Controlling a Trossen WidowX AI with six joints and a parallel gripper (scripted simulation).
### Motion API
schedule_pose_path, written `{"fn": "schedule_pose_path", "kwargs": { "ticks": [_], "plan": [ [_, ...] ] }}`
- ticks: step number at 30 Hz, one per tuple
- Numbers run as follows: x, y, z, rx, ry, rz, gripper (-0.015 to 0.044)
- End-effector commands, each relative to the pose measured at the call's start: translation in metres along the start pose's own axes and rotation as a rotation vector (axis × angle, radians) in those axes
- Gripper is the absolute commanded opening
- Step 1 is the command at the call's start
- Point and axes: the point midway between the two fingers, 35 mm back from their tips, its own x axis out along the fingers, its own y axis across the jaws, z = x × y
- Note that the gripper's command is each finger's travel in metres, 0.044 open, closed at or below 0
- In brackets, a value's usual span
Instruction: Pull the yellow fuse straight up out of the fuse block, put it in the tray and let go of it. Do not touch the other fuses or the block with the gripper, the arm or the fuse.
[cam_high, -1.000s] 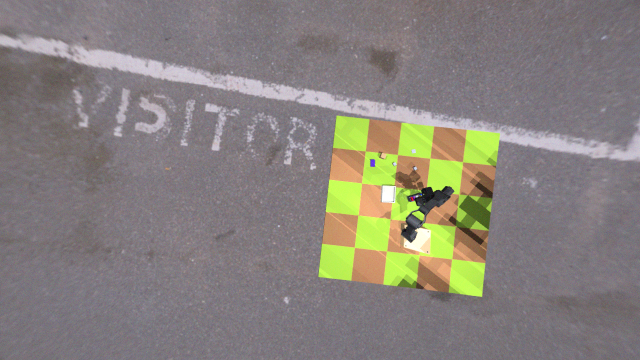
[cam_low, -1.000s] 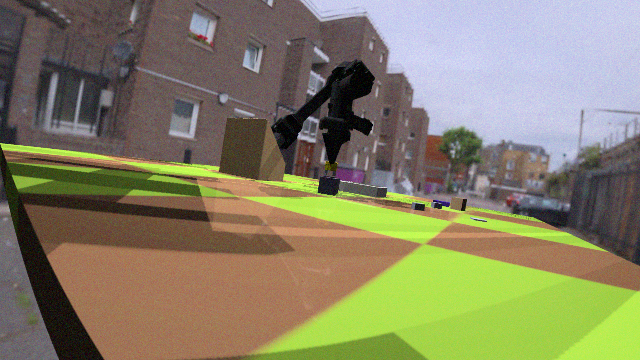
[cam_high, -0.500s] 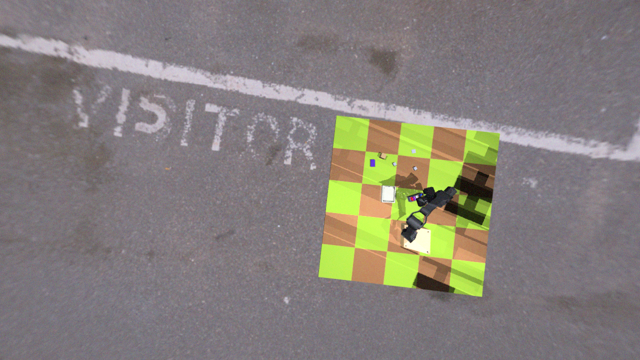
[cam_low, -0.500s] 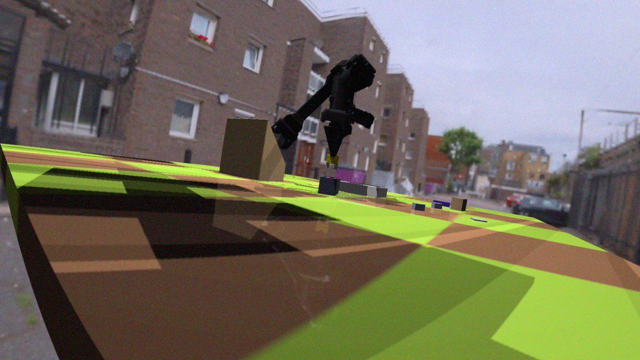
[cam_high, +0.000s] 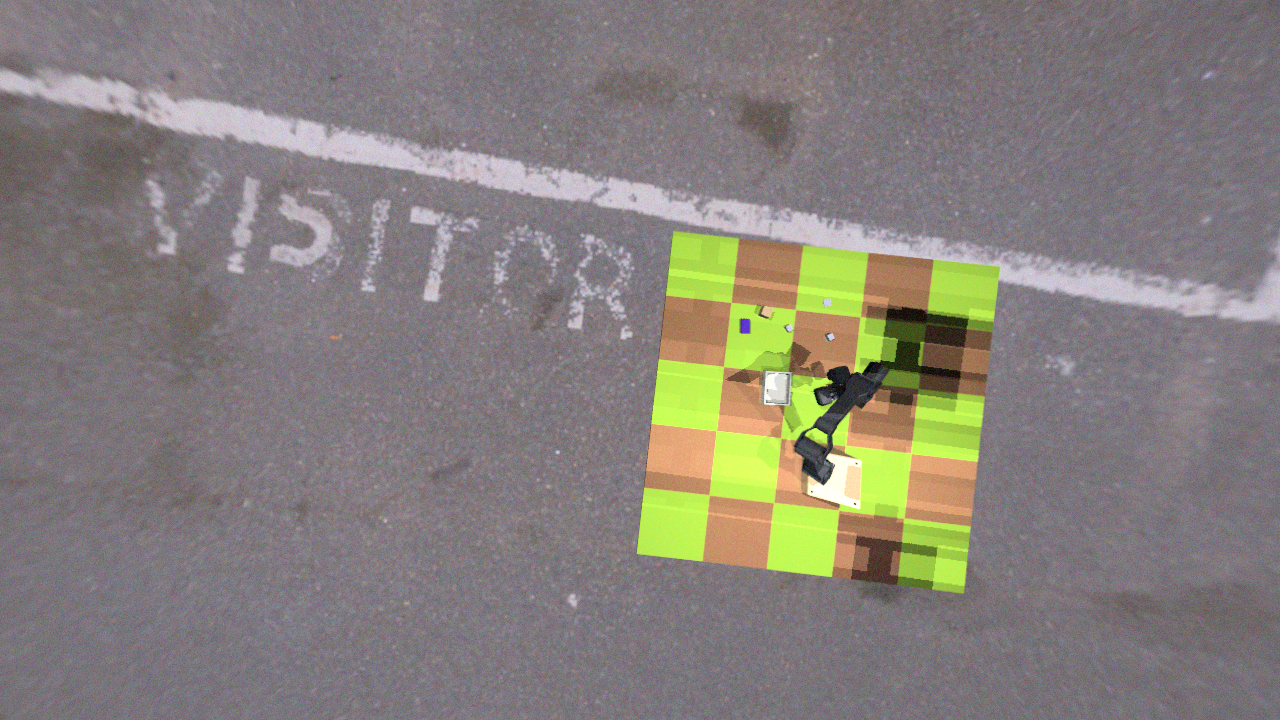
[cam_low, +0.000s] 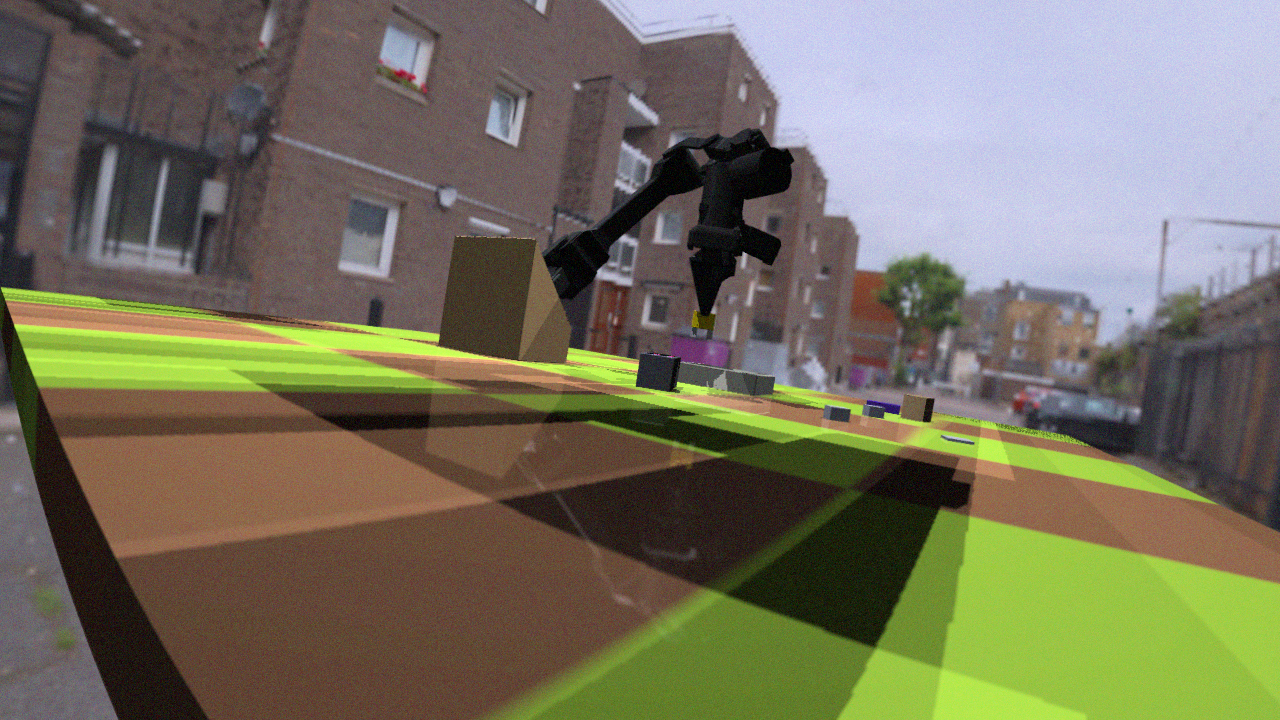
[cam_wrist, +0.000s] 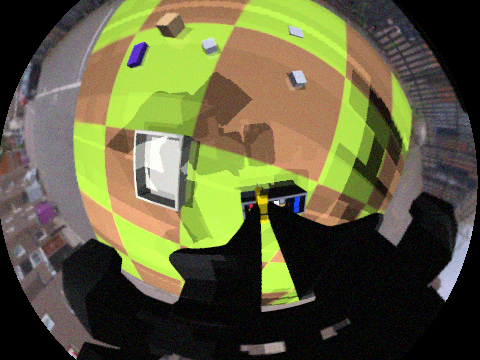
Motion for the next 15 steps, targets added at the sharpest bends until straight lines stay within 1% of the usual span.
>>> {"fn": "schedule_pose_path", "kwargs": {
  "ticks": [1,15],
  "plan": [
    [-0.001,0.029,0.014,0.006,-0.001,0.001,0.0000],
    [-0.002,0.127,0.042,0.002,-0.009,0.021,0.0000]
  ]
}}
